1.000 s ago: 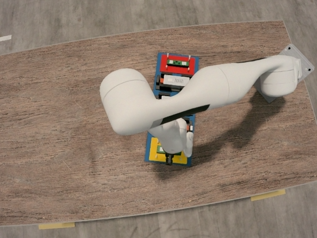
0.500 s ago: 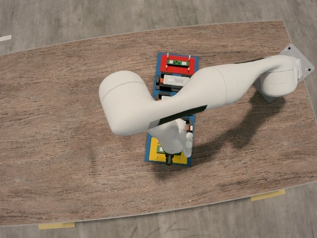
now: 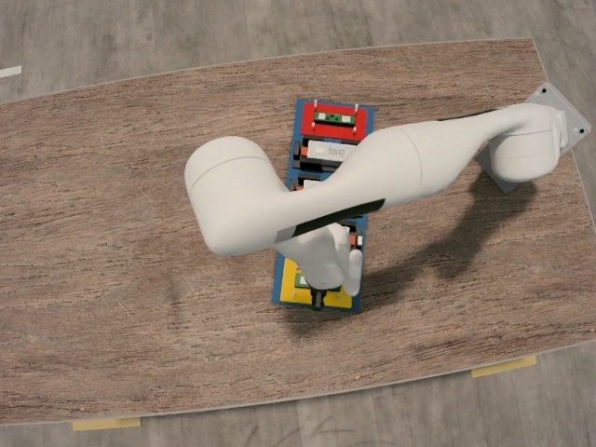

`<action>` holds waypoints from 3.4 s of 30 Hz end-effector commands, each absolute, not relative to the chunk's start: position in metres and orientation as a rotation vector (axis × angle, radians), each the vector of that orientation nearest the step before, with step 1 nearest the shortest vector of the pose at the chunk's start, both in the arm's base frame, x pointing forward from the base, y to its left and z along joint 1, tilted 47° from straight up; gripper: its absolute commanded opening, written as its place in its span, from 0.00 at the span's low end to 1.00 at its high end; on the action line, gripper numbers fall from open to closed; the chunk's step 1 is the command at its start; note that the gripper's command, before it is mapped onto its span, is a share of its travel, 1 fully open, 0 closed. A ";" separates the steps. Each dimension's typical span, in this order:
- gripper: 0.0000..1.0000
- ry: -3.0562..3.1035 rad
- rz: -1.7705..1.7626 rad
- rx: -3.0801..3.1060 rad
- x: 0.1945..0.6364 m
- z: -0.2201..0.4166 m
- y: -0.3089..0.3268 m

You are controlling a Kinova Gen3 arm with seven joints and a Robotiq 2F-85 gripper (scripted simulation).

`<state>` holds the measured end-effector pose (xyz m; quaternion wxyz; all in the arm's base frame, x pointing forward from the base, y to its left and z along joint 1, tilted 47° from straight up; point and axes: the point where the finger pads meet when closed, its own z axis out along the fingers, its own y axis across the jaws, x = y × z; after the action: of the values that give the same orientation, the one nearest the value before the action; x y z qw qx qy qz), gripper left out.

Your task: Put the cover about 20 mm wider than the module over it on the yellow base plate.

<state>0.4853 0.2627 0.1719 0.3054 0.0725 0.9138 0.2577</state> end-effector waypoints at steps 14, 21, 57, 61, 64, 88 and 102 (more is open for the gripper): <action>1.00 2.418 0.682 0.192 0.490 0.167 0.266; 1.00 2.418 0.682 0.192 0.492 0.165 0.267; 1.00 2.418 0.682 0.192 0.504 0.152 0.276; 0.55 2.418 0.682 0.192 0.504 0.152 0.276; 0.55 2.418 0.682 0.192 0.504 0.152 0.276; 0.55 2.418 0.682 0.192 0.504 0.152 0.276; 0.00 2.418 0.682 0.192 0.504 0.152 0.276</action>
<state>0.5035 0.2757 0.1512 0.3054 0.0724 0.9138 0.2577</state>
